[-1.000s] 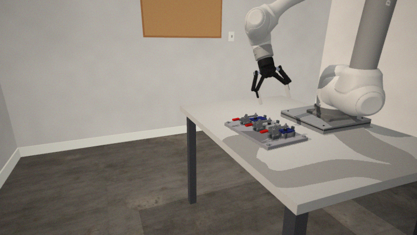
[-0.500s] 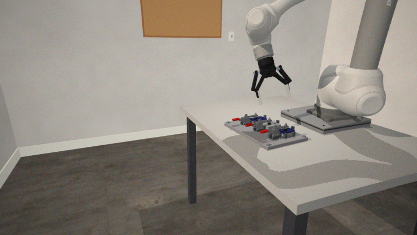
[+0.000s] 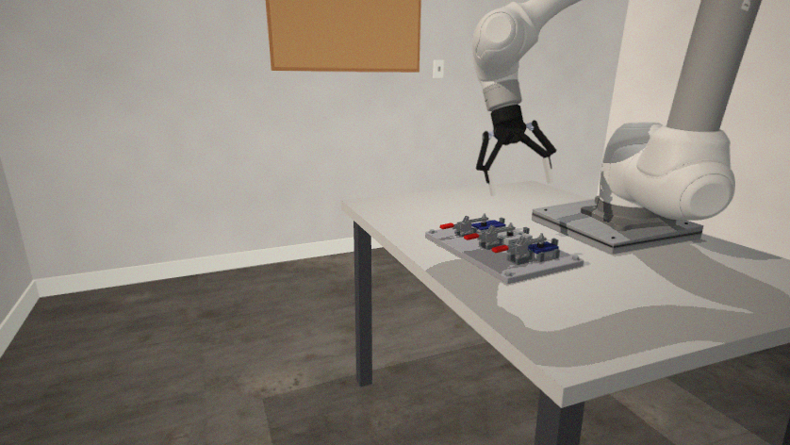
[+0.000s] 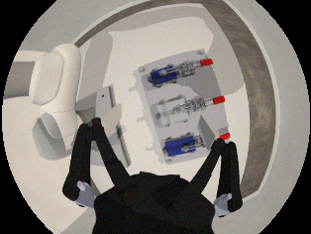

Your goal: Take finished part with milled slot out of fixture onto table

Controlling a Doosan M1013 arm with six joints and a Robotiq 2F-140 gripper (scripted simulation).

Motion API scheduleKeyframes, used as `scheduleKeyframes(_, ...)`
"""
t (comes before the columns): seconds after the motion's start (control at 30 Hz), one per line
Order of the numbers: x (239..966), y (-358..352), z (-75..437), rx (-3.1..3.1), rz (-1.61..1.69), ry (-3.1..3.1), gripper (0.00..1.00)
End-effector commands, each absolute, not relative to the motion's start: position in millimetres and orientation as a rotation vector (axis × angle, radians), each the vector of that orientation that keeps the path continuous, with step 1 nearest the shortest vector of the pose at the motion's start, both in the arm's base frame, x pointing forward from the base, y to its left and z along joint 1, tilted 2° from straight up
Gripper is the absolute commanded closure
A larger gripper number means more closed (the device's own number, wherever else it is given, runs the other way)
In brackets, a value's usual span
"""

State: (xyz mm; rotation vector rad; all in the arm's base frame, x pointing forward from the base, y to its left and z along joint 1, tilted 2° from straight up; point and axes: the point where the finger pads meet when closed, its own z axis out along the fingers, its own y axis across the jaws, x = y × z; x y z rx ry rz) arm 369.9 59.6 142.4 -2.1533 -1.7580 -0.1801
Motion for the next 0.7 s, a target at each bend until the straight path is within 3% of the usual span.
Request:
scheduleKeyframes(0.0, 371.4, 58.0, 144.5, -2.189, -0.159, -1.742, 0.0)
scheduleKeyframes(0.67, 370.6, 57.1, 151.1, -2.416, -0.073, -1.53, 0.0)
